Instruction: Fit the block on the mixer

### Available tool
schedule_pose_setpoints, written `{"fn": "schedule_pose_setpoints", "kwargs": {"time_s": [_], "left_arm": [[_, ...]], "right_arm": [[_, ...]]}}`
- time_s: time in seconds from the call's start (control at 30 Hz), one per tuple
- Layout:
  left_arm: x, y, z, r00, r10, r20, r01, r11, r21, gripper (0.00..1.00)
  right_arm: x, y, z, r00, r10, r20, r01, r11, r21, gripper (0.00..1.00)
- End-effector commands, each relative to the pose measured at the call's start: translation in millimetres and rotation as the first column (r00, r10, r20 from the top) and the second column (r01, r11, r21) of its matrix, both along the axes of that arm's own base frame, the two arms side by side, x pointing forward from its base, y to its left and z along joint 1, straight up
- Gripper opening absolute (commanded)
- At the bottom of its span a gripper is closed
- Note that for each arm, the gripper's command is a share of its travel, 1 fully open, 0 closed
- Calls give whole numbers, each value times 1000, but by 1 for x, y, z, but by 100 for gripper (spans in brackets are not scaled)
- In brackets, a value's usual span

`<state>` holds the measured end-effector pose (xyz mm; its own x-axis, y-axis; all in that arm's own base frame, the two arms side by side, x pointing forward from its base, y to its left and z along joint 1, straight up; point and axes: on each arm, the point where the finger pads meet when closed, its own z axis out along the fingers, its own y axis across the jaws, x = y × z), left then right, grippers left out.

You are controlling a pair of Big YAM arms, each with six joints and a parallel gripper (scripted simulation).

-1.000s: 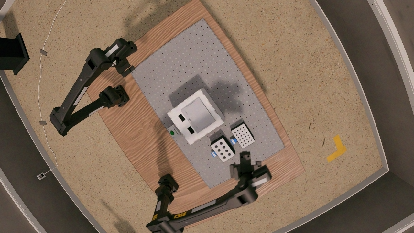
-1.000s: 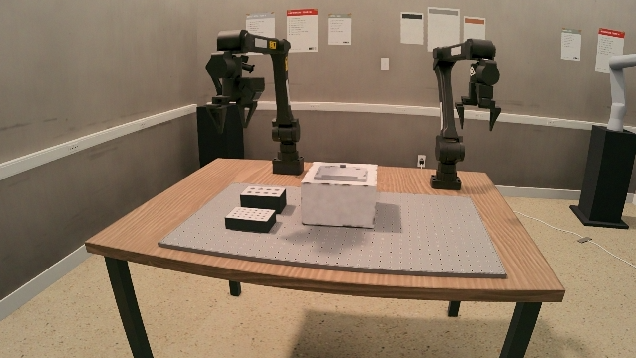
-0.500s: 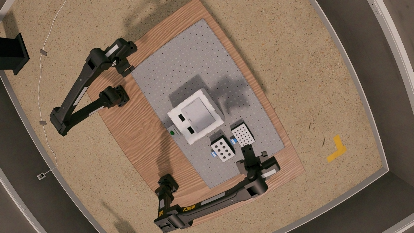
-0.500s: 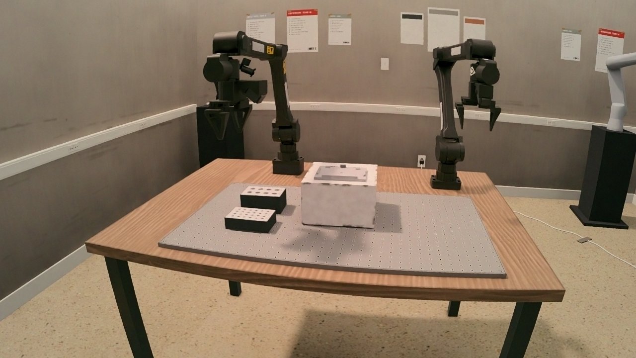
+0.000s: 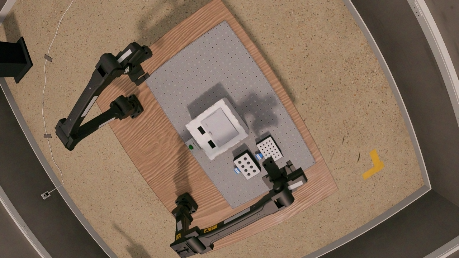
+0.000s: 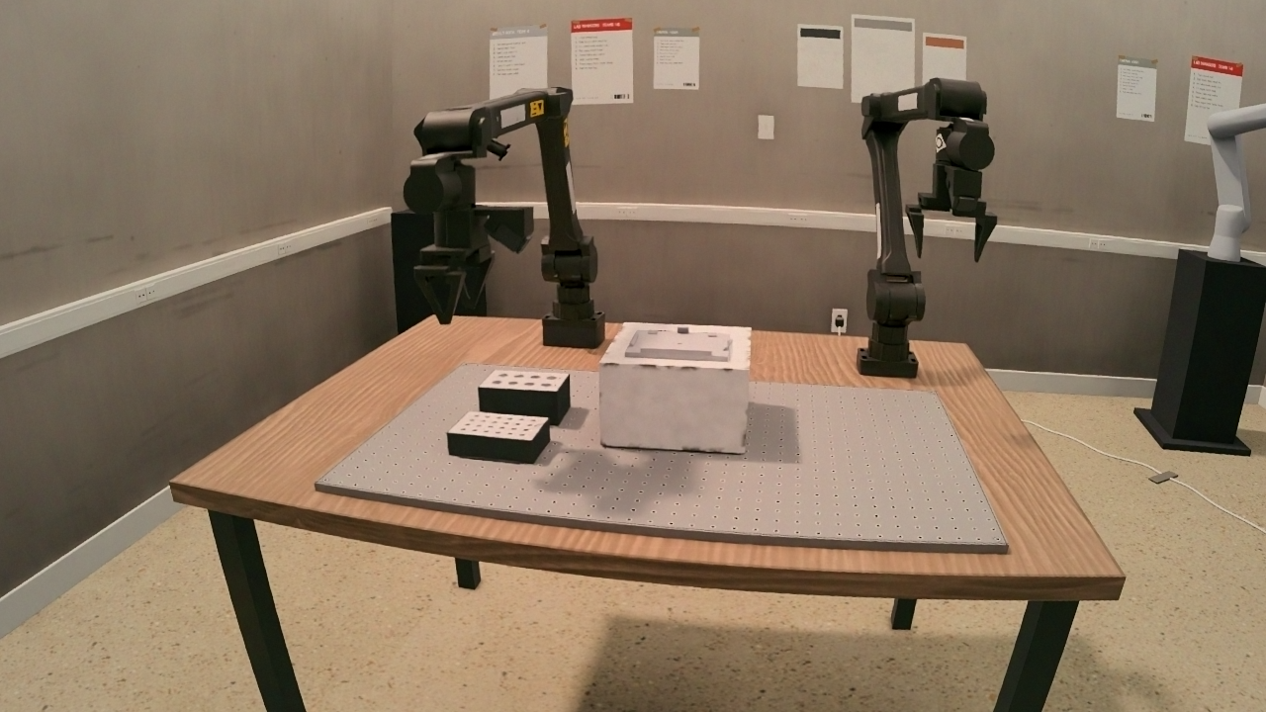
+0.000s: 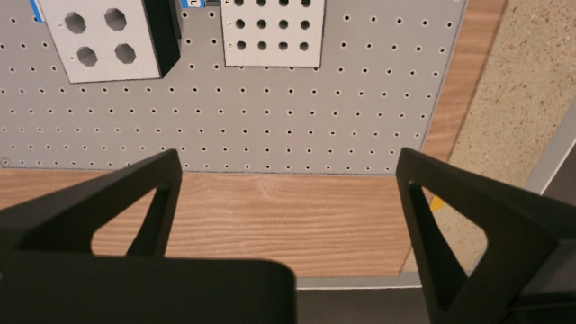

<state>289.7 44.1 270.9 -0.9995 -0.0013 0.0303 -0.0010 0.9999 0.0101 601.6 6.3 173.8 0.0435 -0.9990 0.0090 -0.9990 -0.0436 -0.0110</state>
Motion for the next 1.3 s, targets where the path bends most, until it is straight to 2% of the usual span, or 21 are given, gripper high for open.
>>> {"fn": "schedule_pose_setpoints", "kwargs": {"time_s": [0.0,0.17,0.27,0.4,0.5,0.73,0.8,0.83,0.93,1.27], "left_arm": [[13,3,10,1000,4,23,-4,1000,3,100],[15,3,14,999,4,34,-4,1000,5,100],[15,3,15,999,4,35,-4,1000,5,100],[16,3,16,999,4,39,-4,1000,6,100],[16,4,17,999,4,42,-4,1000,6,100],[14,4,15,999,5,34,-5,1000,5,100],[14,4,15,999,5,34,-5,1000,5,100],[13,4,13,1000,5,30,-5,1000,5,100],[11,3,9,1000,5,18,-5,1000,3,100],[3,2,-4,1000,5,-16,-5,1000,-2,100]], "right_arm": [[3,-5,20,997,6,80,-6,1000,2,100],[1,7,-9,997,5,74,-6,1000,4,100],[0,10,-15,998,5,62,-6,1000,4,100],[-3,14,-53,999,-1,33,1,1000,4,100],[-3,5,-79,1000,-24,16,24,1000,4,100],[-4,-4,-127,999,-53,-4,53,999,4,100],[-4,-4,-127,999,-53,-4,53,999,4,100],[-2,-4,-114,999,-53,10,53,999,5,100],[1,-3,-103,998,-58,30,58,998,7,100],[9,22,-89,996,-33,80,32,999,11,100]]}}
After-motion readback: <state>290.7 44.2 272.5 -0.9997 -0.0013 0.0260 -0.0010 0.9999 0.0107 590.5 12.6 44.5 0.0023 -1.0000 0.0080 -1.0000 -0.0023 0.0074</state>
